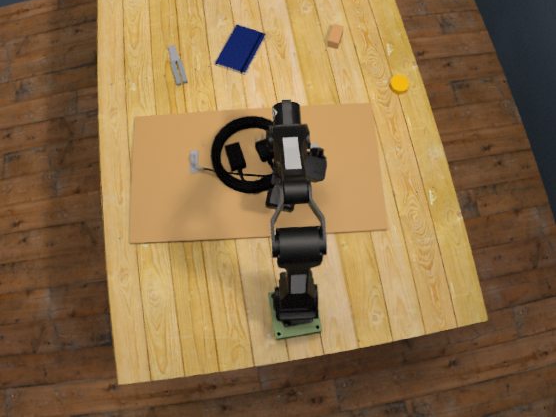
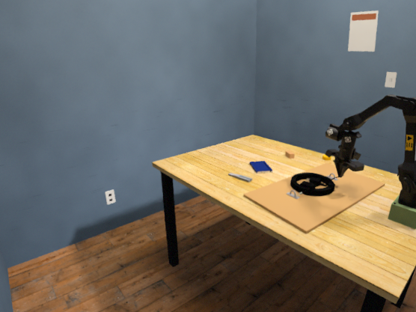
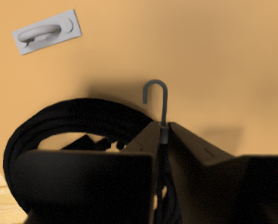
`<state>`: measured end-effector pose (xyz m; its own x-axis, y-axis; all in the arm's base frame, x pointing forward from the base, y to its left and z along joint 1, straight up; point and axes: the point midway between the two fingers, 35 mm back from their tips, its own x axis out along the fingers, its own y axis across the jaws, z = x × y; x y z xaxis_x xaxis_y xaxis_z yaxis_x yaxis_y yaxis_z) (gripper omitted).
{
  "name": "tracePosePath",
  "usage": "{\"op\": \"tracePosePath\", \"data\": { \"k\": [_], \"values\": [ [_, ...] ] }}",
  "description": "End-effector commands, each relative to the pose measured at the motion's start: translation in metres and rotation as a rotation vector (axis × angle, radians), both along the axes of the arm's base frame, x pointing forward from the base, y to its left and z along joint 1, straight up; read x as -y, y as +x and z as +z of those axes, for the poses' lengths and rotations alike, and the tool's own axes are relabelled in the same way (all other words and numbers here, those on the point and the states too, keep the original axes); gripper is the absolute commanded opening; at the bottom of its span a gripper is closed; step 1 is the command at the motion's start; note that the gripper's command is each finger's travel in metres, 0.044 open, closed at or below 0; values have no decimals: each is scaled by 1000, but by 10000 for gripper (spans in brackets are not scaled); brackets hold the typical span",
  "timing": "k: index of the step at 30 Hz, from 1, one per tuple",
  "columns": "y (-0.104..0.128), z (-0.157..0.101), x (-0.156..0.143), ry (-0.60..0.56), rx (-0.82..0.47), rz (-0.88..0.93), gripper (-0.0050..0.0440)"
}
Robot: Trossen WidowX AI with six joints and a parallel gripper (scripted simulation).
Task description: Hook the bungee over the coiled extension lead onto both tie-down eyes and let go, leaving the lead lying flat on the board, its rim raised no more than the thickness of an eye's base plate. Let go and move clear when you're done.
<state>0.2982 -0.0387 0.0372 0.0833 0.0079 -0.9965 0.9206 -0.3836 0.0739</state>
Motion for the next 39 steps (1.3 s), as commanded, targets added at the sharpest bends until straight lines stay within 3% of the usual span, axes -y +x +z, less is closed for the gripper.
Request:
{"op": "tracePosePath", "data": {
  "k": [1, 39],
  "values": [
    [11, 6, 7, -5, 32, 21, -50],
    [42, 5, 62, -56, 84, 211, -50]
  ]
}}
